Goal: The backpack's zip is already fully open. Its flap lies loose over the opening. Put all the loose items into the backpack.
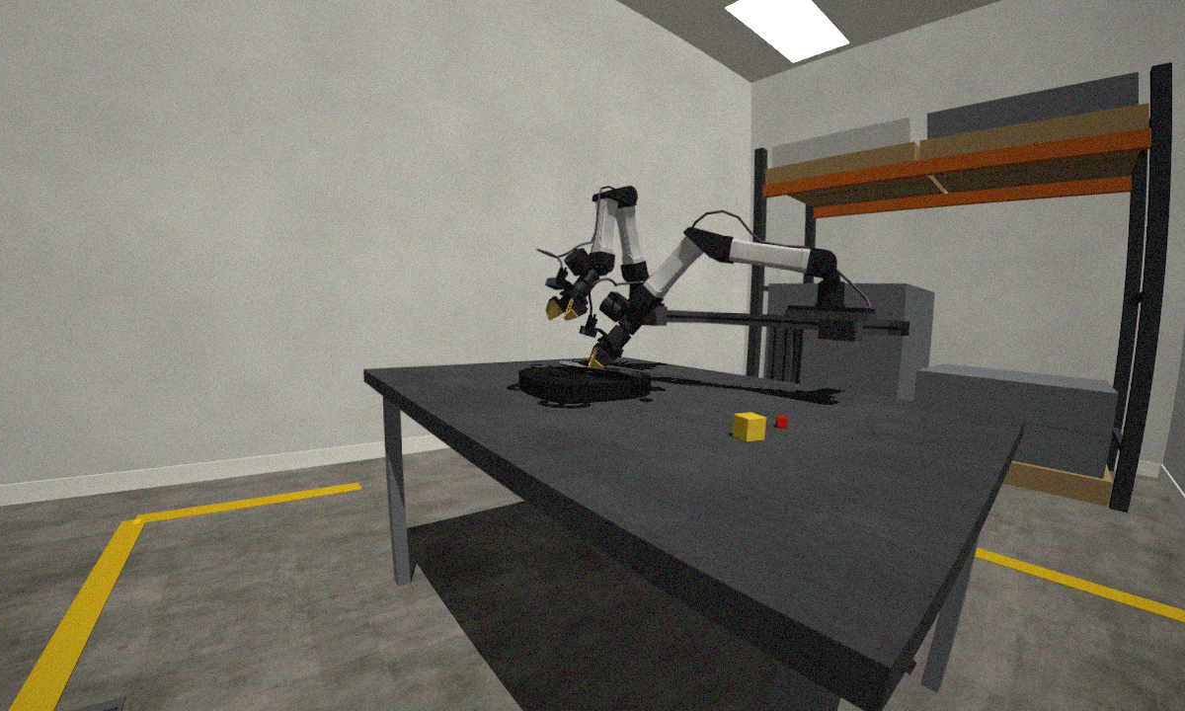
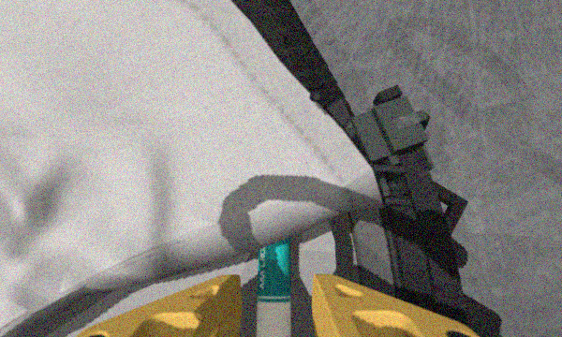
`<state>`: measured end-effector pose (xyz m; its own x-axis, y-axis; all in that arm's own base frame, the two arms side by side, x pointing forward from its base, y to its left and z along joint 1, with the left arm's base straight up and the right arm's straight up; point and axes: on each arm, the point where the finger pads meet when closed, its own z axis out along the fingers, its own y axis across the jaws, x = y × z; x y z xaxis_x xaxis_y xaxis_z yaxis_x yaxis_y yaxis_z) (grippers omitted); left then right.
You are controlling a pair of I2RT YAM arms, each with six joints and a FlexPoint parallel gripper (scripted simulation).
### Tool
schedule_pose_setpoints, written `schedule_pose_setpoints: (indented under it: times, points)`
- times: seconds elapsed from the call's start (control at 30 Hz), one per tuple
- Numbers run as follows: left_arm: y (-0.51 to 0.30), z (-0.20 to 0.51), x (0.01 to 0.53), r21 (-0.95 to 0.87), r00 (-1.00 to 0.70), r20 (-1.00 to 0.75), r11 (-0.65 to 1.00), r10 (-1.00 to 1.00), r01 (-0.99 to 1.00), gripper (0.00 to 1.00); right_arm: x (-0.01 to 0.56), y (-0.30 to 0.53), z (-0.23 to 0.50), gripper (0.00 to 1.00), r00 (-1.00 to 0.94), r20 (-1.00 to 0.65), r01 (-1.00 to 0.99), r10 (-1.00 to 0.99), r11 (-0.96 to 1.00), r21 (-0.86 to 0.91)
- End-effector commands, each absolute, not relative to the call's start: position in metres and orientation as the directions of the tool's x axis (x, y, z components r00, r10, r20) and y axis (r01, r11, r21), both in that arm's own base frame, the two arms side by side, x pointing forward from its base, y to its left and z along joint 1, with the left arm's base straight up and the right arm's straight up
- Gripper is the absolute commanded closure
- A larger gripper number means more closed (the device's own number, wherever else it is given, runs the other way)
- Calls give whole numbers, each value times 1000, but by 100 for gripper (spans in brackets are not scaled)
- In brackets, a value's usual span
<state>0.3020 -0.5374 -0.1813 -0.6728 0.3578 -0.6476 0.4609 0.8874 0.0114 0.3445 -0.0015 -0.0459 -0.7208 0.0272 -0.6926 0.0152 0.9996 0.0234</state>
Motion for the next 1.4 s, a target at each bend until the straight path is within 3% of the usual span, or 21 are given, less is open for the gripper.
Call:
schedule_pose_setpoints:
  times: [0.0,1.37]
  points:
    - [-558,-154,306,-28,-654,-683,882,326,470,76,352,-4,-37,10,-697,-717,14,28,1000,25]
    - [-547,-140,308,-31,-650,-689,884,320,467,76,352,-4,-37,10,-697,-717,14,28,1000,25]
